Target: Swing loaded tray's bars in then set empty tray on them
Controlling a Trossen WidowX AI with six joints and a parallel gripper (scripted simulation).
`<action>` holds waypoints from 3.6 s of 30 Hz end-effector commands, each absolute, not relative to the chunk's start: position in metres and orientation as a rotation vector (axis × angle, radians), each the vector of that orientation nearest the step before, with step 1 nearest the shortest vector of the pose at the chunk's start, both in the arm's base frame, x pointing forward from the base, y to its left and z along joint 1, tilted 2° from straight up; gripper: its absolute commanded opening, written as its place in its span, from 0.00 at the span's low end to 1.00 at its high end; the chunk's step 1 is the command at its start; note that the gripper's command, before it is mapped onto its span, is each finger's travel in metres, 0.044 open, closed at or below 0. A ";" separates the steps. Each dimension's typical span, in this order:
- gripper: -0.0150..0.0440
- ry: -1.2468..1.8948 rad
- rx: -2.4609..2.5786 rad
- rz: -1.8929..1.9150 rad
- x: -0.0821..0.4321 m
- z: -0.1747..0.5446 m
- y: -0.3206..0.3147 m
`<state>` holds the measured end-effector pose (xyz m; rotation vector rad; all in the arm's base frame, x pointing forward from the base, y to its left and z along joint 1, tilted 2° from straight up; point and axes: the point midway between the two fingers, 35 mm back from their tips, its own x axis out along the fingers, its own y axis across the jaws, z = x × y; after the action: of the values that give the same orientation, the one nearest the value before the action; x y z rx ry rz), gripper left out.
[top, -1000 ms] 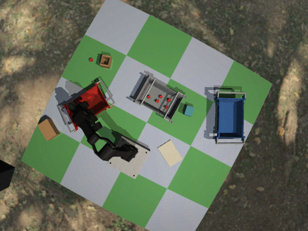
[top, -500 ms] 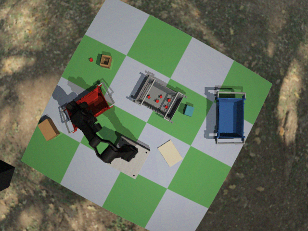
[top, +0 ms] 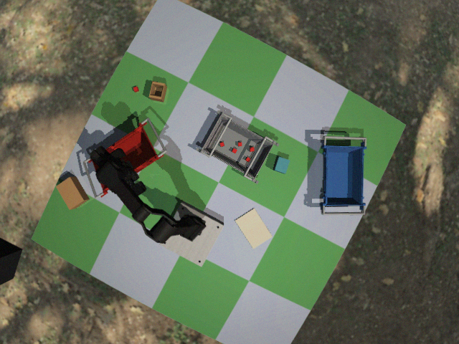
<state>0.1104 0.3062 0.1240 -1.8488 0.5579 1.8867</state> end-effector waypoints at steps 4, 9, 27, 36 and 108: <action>0.25 0.525 -1.842 1.876 0.112 0.166 0.308; 0.25 0.525 -1.842 1.876 0.112 0.173 0.308; 0.25 0.525 -1.842 1.876 0.112 0.173 0.308; 0.25 0.530 -1.839 1.872 0.115 0.173 0.307; 0.25 1.034 -1.390 1.395 0.309 0.165 0.115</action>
<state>0.3020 0.1262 0.1608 -1.4027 1.0372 1.4269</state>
